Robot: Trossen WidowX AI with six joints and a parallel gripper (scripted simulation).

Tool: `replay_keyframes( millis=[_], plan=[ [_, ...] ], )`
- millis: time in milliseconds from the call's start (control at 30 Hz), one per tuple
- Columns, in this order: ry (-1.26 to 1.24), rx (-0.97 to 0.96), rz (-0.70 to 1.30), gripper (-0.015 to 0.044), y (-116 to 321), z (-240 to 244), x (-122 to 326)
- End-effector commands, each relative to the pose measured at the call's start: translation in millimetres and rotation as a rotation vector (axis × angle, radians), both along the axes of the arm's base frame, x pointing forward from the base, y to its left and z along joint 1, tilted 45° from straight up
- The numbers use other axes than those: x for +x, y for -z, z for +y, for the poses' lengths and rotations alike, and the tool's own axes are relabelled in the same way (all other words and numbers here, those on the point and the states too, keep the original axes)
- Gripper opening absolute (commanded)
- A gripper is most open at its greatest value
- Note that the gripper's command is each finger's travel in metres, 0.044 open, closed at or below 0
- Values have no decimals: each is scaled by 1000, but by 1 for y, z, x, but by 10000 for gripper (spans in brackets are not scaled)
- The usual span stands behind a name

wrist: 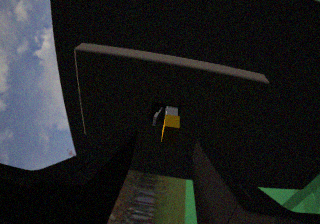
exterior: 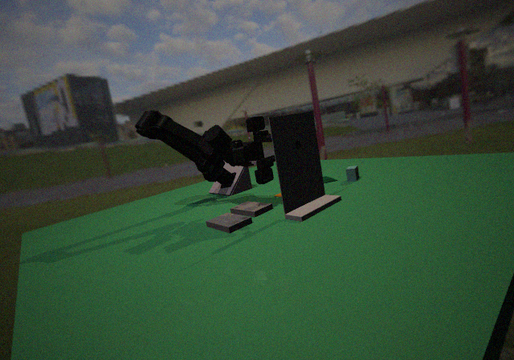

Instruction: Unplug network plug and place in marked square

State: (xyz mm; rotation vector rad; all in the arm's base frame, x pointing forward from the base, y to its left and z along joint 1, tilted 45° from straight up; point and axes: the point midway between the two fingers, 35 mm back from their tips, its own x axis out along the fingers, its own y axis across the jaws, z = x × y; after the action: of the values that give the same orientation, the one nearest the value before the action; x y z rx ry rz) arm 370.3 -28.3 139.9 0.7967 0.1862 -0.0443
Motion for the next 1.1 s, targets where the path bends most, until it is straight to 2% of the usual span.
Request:
replay_keyframes(
  millis=[0, 400, 1067],
  plan=[
    [-3, 3, -2, 156, 0, -1, 7],
    [-3, 3, -3, 156, 2, -3, 19],
    [-3, 3, -3, 23, 2, -3, 19]
  ],
)
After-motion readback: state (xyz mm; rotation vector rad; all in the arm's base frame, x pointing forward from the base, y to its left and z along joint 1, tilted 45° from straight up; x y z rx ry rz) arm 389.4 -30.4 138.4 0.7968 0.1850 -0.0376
